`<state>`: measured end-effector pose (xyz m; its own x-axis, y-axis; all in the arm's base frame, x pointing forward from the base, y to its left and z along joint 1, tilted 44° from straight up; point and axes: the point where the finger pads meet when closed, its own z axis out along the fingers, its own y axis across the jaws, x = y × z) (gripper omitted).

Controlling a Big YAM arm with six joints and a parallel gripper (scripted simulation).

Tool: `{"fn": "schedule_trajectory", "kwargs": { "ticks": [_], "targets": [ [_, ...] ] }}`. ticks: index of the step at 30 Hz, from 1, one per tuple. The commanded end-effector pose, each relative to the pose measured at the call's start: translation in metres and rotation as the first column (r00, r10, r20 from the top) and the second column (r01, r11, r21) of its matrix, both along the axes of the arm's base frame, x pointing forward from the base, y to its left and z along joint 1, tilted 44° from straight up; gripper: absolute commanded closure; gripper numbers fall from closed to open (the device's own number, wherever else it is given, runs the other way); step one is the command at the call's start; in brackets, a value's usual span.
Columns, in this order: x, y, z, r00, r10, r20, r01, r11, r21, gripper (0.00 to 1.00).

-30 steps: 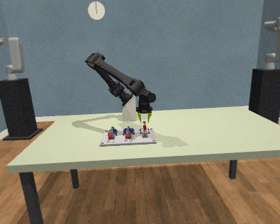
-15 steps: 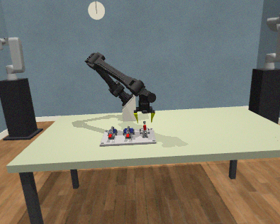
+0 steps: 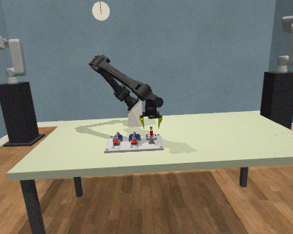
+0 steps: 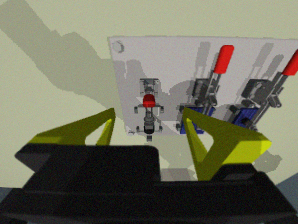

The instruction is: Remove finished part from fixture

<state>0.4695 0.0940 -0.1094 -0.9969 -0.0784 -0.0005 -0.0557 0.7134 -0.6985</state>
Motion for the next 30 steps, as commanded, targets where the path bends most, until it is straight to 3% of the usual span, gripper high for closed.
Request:
{"fn": "schedule_trajectory", "kwargs": {
  "ticks": [1, 9, 18, 21, 30],
  "targets": [
    [0.011, -0.006, -0.007, 1.000, -0.015, 0.009, 0.015, 1.000, 0.002, 0.08],
    [0.009, -0.007, -0.008, 1.000, -0.014, 0.004, 0.014, 1.000, 0.000, 0.08],
    [-0.008, -0.005, -0.012, 1.000, -0.012, -0.003, 0.012, 1.000, -0.006, 0.08],
    [-0.007, 0.010, 0.004, 0.999, 0.012, 0.030, -0.013, 1.000, 0.011, 0.08],
    [-0.036, 0.008, 0.003, 1.000, 0.012, 0.029, -0.013, 1.000, 0.013, 0.08]
  ]
}}
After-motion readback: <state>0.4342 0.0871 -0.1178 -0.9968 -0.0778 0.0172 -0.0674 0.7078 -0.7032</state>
